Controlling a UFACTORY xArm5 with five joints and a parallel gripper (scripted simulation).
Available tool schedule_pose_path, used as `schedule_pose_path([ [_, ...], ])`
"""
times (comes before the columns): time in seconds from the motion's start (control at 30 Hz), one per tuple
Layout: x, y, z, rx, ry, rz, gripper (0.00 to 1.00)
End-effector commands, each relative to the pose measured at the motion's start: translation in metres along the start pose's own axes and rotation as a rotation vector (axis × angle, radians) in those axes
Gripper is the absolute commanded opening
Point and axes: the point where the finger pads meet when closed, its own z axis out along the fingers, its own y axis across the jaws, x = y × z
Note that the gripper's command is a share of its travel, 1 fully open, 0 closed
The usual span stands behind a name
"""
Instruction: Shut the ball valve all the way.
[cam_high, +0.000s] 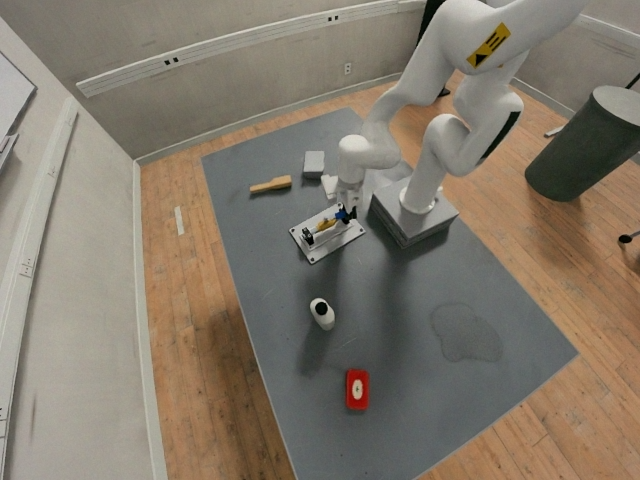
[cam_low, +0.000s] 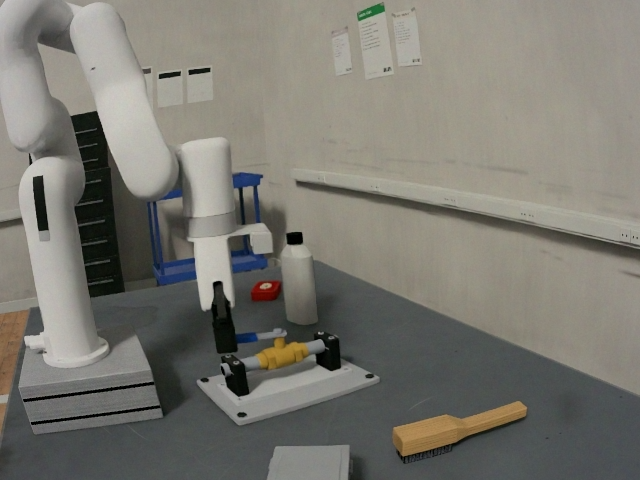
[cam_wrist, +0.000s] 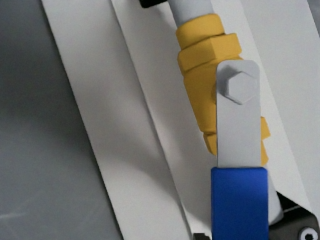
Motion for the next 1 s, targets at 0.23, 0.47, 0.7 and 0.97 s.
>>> schedule_pose_path([
  [0.23,0.001,-0.005,-0.001,0.0,0.002,0.068,0.0],
  [0.47,0.001,-0.008,-0.001,0.0,0.002,0.108,0.0],
  [0.7,0.002,-0.011,-0.001,0.0,0.002,0.135,0.0],
  [0.97,0.002,-0.015,-0.001,0.001,0.002,0.186,0.0],
])
